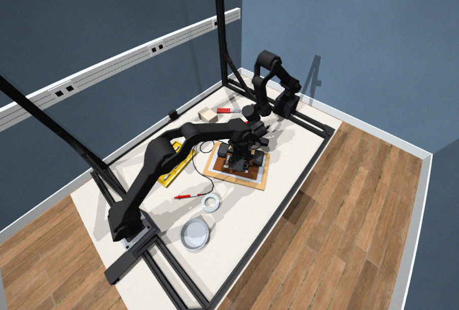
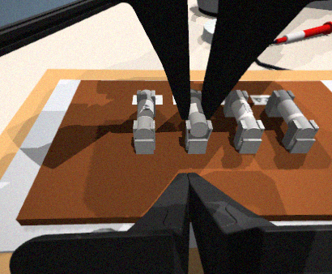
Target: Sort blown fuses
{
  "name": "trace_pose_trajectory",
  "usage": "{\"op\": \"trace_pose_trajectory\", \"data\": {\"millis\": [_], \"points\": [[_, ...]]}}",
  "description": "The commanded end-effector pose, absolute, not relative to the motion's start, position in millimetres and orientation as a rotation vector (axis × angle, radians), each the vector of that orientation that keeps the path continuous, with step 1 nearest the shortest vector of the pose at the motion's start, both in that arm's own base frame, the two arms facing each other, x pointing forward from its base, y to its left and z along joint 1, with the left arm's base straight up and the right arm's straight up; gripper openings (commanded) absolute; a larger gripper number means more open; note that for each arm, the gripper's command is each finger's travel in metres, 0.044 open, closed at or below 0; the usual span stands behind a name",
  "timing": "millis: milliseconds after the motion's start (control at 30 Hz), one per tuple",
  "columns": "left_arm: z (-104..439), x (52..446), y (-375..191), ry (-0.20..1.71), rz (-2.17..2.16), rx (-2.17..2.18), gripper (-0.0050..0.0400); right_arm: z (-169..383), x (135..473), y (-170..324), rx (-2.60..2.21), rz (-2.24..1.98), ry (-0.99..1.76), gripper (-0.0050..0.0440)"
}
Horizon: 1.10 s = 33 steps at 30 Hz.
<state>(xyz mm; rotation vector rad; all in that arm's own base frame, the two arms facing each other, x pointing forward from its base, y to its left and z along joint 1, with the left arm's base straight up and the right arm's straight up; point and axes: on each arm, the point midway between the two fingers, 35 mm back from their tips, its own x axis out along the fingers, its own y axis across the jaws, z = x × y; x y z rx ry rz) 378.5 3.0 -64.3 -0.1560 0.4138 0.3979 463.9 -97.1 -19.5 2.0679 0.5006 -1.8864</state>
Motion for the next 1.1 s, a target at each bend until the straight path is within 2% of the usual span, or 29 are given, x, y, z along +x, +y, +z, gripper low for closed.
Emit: {"op": "trace_pose_trajectory", "data": {"millis": [0, 800, 933, 1067], "points": [[-91.9, 351.2, 15.0, 0.52, 0.431, -0.109, -0.005, 16.7, 468.3, -101.1, 2.133, -1.796, 0.478, -0.005], [-91.8, 351.0, 19.2, 0.519, 0.434, -0.109, -0.005, 11.3, 469.6, -100.4, 2.2, -1.732, 0.495, -0.005], [-91.8, 351.0, 19.4, 0.519, 0.434, -0.109, -0.005, 62.8, 471.7, -100.5, 2.217, -1.698, 0.488, -0.005], [-91.9, 351.2, 20.2, 0.521, 0.431, -0.109, -0.005, 62.8, 471.7, -100.2, 2.217, -1.698, 0.489, -0.005]]}}
